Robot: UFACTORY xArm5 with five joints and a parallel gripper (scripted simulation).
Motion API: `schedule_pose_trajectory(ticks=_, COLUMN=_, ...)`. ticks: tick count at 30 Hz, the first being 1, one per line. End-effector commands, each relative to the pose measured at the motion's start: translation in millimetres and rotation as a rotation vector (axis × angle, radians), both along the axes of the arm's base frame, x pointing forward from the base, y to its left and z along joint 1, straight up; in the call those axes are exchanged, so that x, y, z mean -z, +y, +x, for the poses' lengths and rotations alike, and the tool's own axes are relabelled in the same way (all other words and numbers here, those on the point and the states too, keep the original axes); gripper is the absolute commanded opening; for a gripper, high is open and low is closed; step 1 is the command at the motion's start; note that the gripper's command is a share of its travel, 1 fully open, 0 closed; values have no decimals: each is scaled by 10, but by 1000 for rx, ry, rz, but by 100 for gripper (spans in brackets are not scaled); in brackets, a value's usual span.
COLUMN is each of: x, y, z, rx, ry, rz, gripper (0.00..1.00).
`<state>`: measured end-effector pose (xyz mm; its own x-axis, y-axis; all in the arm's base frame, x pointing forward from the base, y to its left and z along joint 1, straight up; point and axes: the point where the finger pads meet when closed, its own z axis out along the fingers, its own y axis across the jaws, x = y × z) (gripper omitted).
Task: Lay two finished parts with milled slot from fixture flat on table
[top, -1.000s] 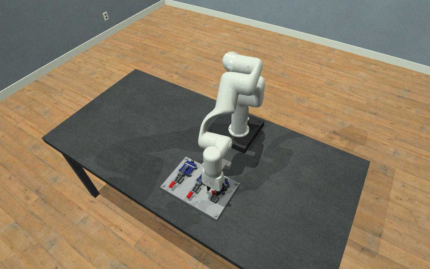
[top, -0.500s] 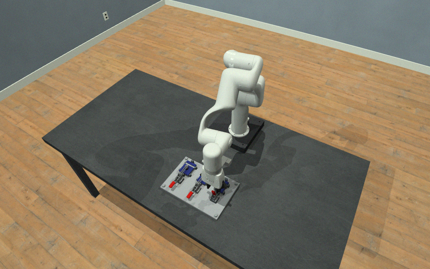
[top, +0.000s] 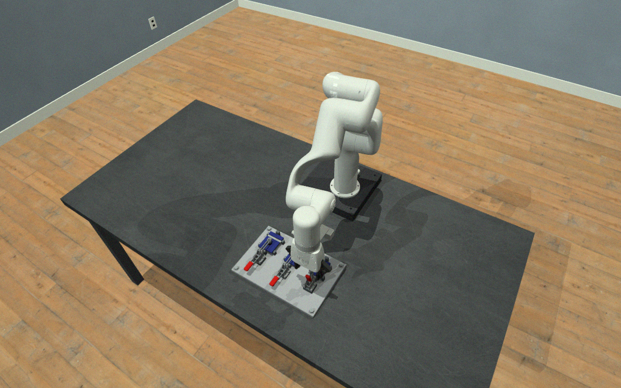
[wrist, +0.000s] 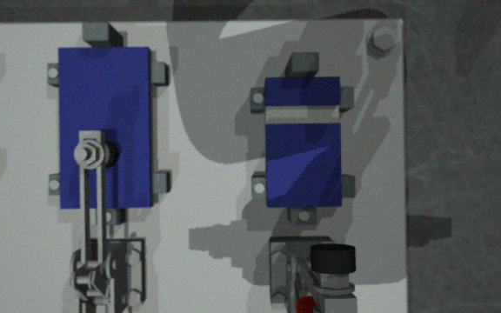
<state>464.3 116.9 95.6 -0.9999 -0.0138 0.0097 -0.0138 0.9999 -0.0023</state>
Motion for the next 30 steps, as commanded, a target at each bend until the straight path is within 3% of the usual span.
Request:
schedule_pose_trajectory(ticks=1, x=-2, y=3, z=11, rx=0, ry=-4, rz=1, gripper=100)
schedule_pose_trajectory(ticks=30, x=116, y=3, z=-11, rx=0, ry=-4, rz=1, gripper=100)
